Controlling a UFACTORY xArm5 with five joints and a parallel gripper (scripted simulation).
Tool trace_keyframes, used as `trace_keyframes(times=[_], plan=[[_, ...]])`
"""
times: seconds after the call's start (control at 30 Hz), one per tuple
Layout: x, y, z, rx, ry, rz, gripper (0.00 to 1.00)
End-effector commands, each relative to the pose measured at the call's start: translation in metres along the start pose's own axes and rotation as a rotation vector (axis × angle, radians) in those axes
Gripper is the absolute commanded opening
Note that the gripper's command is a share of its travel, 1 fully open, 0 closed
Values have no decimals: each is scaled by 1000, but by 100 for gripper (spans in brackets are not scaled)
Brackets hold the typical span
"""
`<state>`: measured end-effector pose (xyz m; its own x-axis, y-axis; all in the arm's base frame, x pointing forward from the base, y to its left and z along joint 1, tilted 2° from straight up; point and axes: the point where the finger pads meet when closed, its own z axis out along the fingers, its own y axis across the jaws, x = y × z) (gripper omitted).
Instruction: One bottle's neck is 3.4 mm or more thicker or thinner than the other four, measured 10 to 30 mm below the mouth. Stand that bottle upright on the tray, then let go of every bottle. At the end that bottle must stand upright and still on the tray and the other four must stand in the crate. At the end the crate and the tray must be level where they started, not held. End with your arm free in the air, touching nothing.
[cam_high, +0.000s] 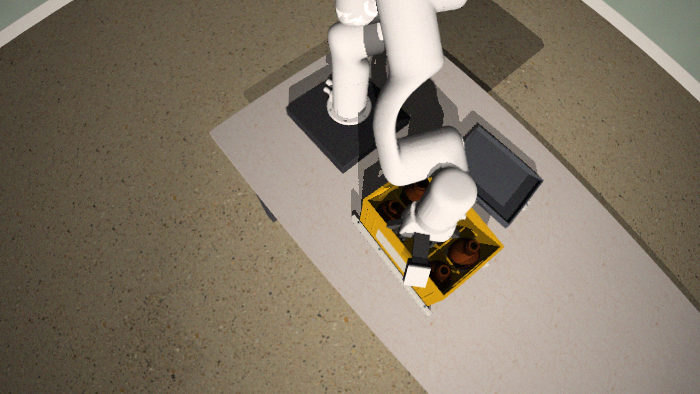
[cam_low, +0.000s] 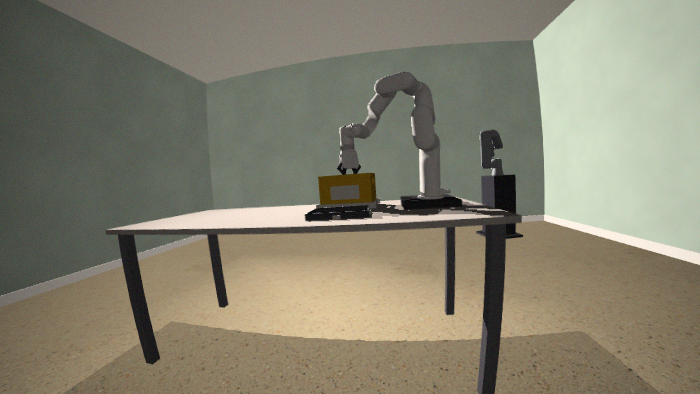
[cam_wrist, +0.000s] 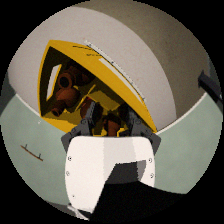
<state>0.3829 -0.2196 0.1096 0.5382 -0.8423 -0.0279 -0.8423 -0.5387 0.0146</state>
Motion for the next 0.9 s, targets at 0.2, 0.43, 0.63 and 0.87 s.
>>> trace_keyframes(times=[0.2, 0.43, 0.63, 0.87], plan=[[1, -1, -1, 2, 3, 0, 0], [1, -1, -1, 2, 3, 0, 0], [1, -1, -1, 2, 3, 0, 0], [1, -1, -1, 2, 3, 0, 0]])
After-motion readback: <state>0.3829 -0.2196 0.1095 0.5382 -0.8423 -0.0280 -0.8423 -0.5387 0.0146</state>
